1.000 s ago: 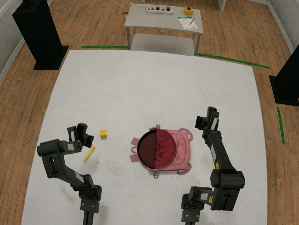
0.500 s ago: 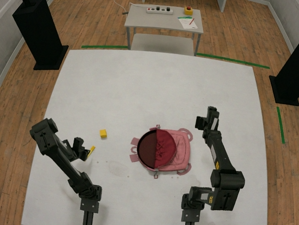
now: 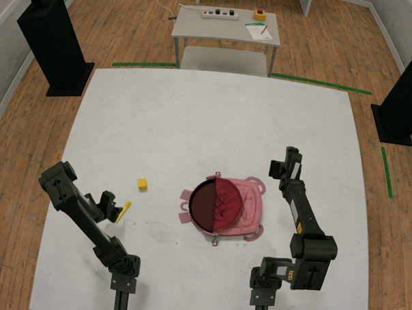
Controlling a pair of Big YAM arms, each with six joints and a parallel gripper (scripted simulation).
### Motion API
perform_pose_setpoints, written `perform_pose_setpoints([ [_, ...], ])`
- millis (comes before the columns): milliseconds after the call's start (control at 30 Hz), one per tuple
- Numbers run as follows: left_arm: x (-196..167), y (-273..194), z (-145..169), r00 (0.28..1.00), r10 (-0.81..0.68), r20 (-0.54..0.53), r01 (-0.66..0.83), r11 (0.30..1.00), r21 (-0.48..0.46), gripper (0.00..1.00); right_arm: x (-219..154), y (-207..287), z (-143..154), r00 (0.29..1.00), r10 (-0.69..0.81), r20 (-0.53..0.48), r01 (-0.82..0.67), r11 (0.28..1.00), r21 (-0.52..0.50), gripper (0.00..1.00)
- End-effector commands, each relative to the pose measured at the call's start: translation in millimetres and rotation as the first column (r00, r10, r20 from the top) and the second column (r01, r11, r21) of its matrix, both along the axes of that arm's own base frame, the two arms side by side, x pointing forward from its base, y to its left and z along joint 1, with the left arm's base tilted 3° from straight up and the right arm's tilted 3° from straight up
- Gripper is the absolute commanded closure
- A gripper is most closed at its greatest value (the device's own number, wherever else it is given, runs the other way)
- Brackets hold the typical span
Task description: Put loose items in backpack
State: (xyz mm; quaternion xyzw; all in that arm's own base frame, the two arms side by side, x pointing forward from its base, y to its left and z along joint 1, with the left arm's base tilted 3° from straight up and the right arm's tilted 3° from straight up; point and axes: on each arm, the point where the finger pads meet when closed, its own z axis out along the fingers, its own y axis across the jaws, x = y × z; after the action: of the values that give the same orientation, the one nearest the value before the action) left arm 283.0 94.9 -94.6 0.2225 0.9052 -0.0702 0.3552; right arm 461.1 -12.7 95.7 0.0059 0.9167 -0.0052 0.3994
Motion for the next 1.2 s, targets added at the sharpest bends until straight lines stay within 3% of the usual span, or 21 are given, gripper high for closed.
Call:
perform_pose_setpoints([
  [0, -1, -6, -9, 1.0, -0.03, 0.005, 0.03, 1.0, 0.01, 0.54, 16, 1, 21, 0.999, 0.003, 0.05, -0.003, 1.0, -0.002, 0.1],
  [600, 0, -10, -62, 1.0, -0.013, 0.0, 0.013, 1.0, 0.001, 0.54, 16, 1, 21, 0.999, 0.003, 0.05, -0.003, 1.0, -0.002, 0.1],
  [900, 0, -9, -63, 1.0, -0.009, 0.0, 0.009, 1.0, 0.001, 0.54, 16, 1, 21, 0.999, 0.003, 0.05, -0.003, 1.0, -0.002, 0.1],
  [933, -3, -10, -59, 1.0, -0.011, 0.0, 0.011, 1.0, 0.001, 0.63, 16, 1, 21, 0.999, 0.003, 0.05, -0.003, 1.0, -0.002, 0.1],
  [1100, -3, -10, -59, 1.0, -0.011, 0.0, 0.011, 1.0, 0.001, 0.63, 16, 1, 21, 0.999, 0.003, 0.05, -0.003, 1.0, -0.002, 0.1],
  [1133, -3, -10, -59, 1.0, -0.011, 0.0, 0.011, 1.0, 0.001, 0.71, 16, 1, 21, 0.999, 0.003, 0.05, -0.003, 1.0, -0.002, 0.1],
  [1167, -3, -10, -59, 1.0, -0.011, 0.0, 0.011, 1.0, 0.001, 0.71, 16, 1, 21, 0.999, 0.003, 0.05, -0.003, 1.0, -0.002, 0.1],
])
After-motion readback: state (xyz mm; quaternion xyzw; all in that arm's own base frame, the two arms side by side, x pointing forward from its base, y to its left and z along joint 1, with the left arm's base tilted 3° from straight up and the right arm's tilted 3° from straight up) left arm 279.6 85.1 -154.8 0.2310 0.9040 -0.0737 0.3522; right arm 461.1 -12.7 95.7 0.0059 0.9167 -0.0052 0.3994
